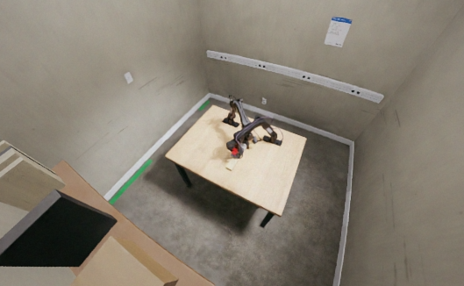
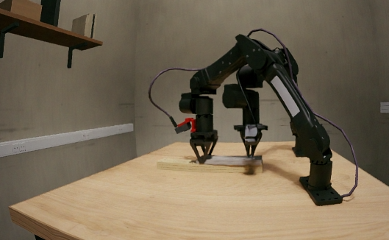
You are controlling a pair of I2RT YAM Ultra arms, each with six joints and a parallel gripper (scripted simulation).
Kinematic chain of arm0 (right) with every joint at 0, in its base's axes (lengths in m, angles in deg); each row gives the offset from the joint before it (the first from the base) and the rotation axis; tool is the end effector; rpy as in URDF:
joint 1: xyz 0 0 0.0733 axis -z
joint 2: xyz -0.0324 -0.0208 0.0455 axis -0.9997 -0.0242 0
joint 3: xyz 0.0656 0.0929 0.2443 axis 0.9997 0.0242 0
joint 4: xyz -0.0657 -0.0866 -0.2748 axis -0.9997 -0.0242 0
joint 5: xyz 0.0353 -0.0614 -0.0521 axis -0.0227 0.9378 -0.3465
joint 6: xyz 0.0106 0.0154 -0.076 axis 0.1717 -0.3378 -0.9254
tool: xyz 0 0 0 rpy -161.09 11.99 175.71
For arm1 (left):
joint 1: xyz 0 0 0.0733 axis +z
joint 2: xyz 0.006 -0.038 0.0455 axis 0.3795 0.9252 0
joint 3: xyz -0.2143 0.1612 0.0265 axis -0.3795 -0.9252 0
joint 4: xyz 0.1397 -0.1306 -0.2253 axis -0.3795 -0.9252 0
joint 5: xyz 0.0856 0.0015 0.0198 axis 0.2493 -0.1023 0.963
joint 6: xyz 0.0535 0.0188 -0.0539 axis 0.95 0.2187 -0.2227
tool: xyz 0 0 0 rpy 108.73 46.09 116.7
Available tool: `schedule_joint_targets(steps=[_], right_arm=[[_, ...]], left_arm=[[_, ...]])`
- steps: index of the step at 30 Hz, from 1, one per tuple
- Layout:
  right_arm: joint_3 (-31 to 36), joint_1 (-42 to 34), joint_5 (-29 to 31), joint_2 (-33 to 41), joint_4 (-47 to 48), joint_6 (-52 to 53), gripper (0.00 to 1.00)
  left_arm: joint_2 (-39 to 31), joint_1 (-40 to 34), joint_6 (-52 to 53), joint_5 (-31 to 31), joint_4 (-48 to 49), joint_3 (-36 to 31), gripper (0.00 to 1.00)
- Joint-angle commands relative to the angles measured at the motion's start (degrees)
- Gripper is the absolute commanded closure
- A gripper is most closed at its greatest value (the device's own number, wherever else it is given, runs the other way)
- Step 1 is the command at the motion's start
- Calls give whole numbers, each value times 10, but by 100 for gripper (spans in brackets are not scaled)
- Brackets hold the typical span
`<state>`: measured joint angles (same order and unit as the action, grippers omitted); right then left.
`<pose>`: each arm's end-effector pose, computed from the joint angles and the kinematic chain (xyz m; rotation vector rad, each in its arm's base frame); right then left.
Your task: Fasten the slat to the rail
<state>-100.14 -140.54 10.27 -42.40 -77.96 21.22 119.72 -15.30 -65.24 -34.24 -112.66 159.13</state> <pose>0.2436 0.3109 0.1486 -2.5942 1.7716 -0.0237 0.3613 -0.2770 0.1331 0.1572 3.1215 -0.0168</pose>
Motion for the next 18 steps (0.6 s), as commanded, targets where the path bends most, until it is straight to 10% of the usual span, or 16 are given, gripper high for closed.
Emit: schedule_joint_targets(steps=[1,18], right_arm=[[0,1,-6,4,-5,98,88],[1,2,-8,5,-3,439,88]], left_arm=[[-5,0,0,0,1,3,28],[-5,0,0,0,1,3,28]])
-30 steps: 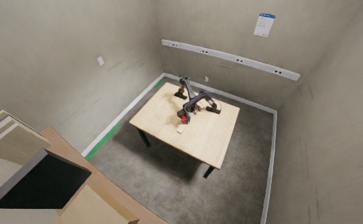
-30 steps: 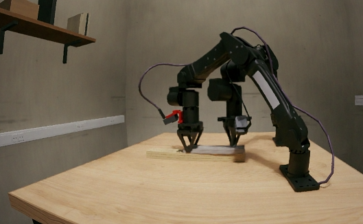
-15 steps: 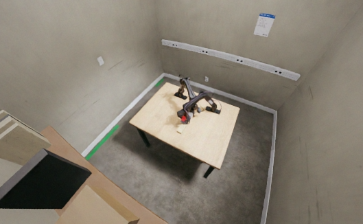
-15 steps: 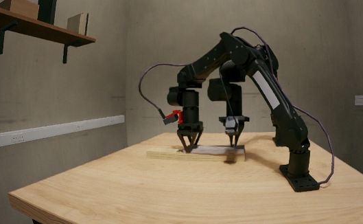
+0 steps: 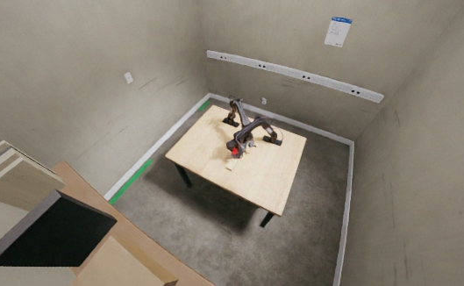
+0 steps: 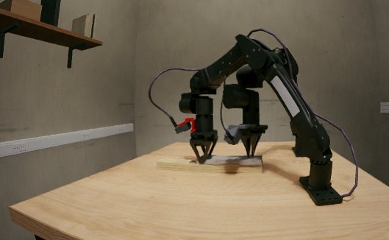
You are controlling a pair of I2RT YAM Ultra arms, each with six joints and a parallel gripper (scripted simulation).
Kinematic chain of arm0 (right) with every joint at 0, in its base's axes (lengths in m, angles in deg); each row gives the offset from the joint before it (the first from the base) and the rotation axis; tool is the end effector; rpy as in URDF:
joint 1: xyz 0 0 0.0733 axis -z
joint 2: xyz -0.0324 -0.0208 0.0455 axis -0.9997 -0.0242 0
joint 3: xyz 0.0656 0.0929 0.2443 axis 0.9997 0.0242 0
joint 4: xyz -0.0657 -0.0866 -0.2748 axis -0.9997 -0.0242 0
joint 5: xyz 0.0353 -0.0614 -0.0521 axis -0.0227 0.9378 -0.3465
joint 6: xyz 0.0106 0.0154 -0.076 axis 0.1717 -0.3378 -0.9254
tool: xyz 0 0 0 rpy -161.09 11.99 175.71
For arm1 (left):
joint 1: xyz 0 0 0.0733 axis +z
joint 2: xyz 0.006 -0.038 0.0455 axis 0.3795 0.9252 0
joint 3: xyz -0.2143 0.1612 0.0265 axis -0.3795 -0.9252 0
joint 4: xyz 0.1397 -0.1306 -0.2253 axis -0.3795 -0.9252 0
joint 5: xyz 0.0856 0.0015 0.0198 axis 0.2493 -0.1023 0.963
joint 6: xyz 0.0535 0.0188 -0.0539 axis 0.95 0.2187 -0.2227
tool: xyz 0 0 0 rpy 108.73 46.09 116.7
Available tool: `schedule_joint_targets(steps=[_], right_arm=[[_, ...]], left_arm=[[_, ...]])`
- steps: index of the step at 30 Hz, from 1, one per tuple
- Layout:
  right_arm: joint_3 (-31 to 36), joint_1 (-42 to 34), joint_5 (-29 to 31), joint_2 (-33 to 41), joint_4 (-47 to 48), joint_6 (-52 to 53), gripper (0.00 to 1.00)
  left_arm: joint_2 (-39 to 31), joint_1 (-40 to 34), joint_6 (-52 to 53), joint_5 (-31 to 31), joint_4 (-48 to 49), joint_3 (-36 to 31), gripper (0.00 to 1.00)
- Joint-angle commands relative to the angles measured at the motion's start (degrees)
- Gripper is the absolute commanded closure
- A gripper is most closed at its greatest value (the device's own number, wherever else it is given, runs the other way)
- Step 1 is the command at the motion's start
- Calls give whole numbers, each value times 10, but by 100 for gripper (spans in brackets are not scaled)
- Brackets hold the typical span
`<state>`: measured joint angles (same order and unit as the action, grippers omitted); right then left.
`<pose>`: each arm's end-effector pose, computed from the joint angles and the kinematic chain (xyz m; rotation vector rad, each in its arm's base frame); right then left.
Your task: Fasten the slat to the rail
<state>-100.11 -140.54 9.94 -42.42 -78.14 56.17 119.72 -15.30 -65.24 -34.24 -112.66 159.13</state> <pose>0.2430 0.3108 0.1483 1.9422 -2.4684 0.0153 0.3613 -0.2770 0.1331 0.1572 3.1215 -0.0168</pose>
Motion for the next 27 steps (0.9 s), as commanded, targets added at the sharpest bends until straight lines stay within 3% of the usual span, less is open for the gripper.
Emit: schedule_joint_targets(steps=[1,25,27], right_arm=[[1,3,-5,5,-2,112,88],[4,4,-7,7,2,613,88],[4,4,-7,7,2,613,88]], left_arm=[[-5,0,0,0,1,3,28],[-5,0,0,0,1,3,28],[-5,0,0,0,1,3,28]])
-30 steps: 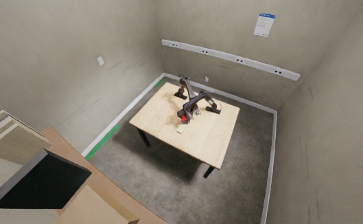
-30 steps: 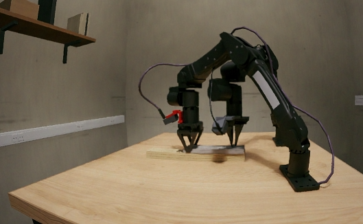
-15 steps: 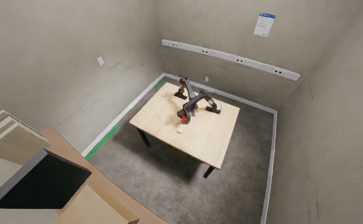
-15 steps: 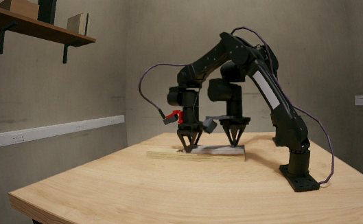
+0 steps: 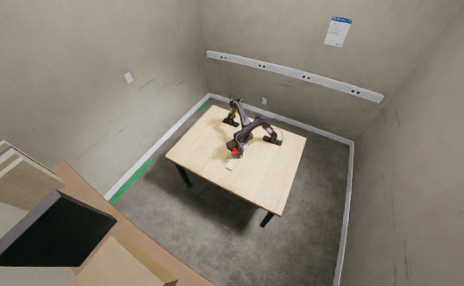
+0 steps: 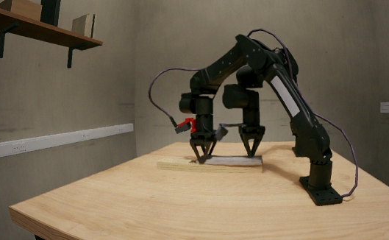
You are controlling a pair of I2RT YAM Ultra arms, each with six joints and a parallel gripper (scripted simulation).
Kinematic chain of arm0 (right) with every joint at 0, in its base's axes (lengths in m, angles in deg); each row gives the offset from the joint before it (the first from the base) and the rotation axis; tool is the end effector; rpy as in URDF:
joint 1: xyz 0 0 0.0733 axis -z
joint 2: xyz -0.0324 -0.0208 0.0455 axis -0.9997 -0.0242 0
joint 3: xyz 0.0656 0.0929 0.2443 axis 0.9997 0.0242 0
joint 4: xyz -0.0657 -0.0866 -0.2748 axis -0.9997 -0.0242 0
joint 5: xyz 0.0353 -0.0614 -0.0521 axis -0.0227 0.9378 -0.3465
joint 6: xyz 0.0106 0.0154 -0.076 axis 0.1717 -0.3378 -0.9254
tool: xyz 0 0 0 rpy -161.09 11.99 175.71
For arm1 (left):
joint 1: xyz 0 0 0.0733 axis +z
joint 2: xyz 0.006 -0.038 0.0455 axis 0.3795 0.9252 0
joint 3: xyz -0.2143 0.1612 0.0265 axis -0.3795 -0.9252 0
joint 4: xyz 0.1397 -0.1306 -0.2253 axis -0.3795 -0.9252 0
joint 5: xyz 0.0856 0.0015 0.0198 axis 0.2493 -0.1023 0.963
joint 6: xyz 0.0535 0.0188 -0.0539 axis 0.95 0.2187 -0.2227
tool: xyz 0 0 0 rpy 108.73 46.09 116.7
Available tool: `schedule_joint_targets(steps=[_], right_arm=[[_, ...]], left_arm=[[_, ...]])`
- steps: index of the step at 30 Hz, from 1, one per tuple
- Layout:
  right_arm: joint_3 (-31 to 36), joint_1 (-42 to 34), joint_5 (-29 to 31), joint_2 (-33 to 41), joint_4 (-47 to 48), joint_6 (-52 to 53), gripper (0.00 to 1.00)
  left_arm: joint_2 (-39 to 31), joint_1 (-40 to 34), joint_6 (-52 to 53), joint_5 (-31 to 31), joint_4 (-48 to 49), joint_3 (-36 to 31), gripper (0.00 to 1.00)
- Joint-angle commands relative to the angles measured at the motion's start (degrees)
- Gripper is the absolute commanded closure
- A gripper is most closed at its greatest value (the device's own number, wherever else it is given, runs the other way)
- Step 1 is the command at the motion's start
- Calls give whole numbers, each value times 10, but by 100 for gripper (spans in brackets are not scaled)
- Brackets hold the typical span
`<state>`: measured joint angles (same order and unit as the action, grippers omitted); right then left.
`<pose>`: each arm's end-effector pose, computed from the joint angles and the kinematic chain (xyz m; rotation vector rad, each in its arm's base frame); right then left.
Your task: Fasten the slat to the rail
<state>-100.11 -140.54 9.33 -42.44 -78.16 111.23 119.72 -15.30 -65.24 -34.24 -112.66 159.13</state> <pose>0.2424 0.3112 0.1482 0.5807 -3.0837 0.0024 0.3613 -0.2770 0.1331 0.1572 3.1215 -0.0168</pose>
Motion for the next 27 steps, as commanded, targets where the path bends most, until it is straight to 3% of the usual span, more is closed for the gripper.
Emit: schedule_joint_targets(steps=[1,27], right_arm=[[5,3,0,7,2,90,88],[8,4,-3,9,5,634,88]], left_arm=[[-5,0,0,0,1,3,28],[-5,0,0,0,1,3,28]])
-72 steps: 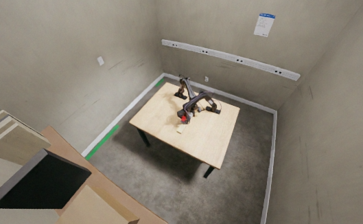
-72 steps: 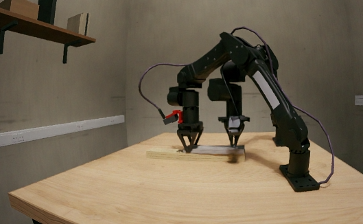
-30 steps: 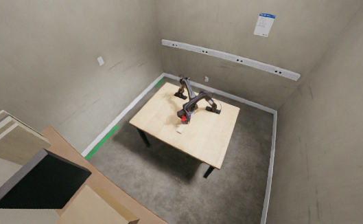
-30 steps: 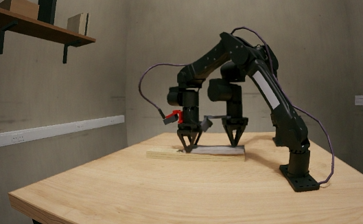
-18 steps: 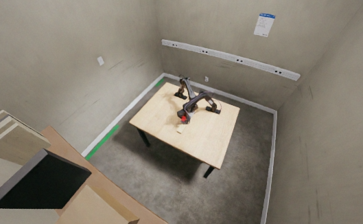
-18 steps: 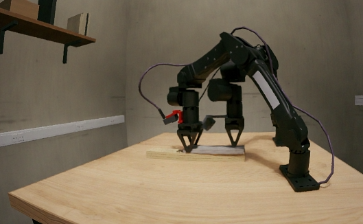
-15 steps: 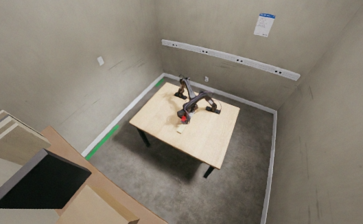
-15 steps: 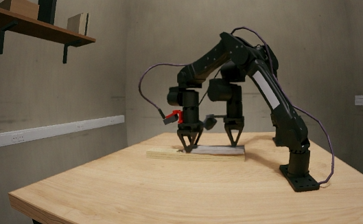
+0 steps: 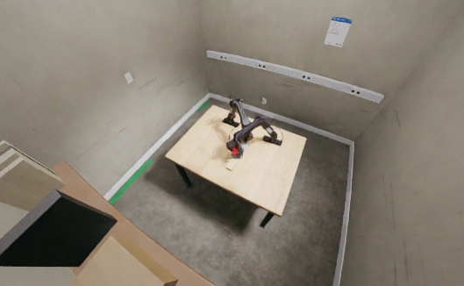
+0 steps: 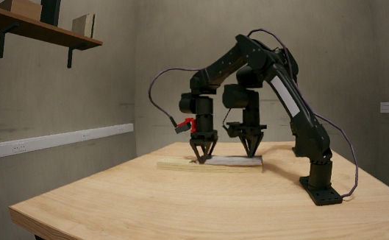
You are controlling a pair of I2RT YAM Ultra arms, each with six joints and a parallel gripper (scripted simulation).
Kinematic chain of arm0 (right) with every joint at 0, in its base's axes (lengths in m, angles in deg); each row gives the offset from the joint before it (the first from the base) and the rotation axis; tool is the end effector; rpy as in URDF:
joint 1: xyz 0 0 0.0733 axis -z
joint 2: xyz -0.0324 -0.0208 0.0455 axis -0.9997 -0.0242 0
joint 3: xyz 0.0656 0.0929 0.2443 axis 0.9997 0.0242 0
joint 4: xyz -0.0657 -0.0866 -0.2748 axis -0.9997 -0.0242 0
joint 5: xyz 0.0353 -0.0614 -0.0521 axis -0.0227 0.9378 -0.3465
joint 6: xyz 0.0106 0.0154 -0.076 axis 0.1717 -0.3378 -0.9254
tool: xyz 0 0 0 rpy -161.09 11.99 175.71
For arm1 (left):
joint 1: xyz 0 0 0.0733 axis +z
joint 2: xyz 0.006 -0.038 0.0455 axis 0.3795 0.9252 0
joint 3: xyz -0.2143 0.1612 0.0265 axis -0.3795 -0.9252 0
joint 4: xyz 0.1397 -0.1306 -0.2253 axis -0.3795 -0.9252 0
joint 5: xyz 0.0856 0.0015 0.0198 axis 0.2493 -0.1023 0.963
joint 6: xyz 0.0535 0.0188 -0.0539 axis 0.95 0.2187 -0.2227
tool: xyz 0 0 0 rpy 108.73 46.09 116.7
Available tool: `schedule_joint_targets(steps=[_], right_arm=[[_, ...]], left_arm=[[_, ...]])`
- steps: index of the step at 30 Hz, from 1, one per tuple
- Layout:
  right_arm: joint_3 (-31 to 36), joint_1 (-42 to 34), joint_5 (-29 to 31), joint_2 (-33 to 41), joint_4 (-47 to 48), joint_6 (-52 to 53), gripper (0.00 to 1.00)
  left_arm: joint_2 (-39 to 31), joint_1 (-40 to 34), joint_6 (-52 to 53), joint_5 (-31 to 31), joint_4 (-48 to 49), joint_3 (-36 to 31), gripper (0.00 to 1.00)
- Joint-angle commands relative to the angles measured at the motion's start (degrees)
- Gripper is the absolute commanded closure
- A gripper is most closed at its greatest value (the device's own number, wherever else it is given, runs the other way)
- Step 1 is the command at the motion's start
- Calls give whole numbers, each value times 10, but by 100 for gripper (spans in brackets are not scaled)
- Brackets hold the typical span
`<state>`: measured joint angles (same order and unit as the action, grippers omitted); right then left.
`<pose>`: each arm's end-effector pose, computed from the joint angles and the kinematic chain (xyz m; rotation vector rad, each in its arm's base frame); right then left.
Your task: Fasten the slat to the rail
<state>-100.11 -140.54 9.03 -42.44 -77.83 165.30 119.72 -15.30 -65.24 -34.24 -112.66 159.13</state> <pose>0.2426 0.3120 0.1482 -0.8839 -3.0091 -0.0066 0.3613 -0.2770 0.1331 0.1572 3.1215 -0.0168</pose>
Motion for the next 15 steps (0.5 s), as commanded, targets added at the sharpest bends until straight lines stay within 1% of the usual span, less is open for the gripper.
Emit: schedule_joint_targets(steps=[1,5,7,8,10,15], right_arm=[[8,5,0,9,2,116,88],[9,5,0,10,3,207,88],[9,5,0,10,3,207,88],[9,4,2,10,3,231,88],[9,3,2,10,4,248,88],[10,3,4,11,4,252,88]], left_arm=[[-5,0,0,0,1,3,28],[-5,0,0,0,1,3,28],[-5,0,0,0,1,3,28],[-5,0,0,0,1,3,28],[-5,0,0,0,1,3,28],[-5,0,0,0,1,3,28]])
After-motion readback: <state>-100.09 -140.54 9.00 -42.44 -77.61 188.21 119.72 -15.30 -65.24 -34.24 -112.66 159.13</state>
